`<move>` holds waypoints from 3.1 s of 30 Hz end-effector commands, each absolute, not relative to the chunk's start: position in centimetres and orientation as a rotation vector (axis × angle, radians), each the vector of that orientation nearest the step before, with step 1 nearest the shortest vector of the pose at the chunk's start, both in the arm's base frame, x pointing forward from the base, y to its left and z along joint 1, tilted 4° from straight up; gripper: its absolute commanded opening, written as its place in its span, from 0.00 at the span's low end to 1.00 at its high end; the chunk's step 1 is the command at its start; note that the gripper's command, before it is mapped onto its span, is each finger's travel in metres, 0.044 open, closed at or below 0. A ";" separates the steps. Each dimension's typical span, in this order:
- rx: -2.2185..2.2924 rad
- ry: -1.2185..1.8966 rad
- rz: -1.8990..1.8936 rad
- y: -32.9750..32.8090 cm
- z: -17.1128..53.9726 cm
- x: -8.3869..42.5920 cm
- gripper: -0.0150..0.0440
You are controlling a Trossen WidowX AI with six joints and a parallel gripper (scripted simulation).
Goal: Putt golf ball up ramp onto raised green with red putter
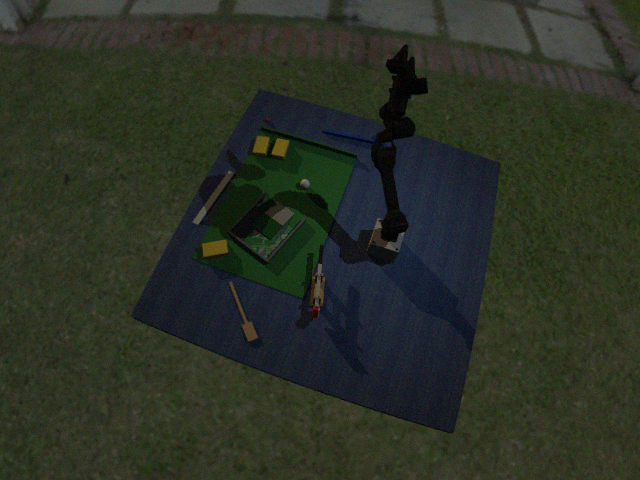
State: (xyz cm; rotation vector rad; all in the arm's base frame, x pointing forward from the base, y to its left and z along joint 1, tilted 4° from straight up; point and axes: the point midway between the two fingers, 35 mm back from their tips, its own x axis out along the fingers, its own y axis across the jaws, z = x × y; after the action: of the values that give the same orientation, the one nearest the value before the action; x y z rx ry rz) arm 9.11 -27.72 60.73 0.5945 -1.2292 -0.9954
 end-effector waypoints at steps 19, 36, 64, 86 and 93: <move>0.101 -1.768 -0.634 -10.7 69.2 -3.5 1.00; -0.621 -1.896 0.054 16.5 66.1 -2.9 1.00; -1.458 -0.750 1.098 33.5 32.5 21.4 1.00; -1.150 0.816 1.470 15.1 5.7 24.2 1.00; -1.150 0.816 1.470 15.1 4.9 24.2 1.00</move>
State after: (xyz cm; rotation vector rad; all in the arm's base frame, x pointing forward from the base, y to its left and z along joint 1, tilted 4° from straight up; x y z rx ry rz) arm 24.35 15.24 5.58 2.4201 -1.6767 -3.0602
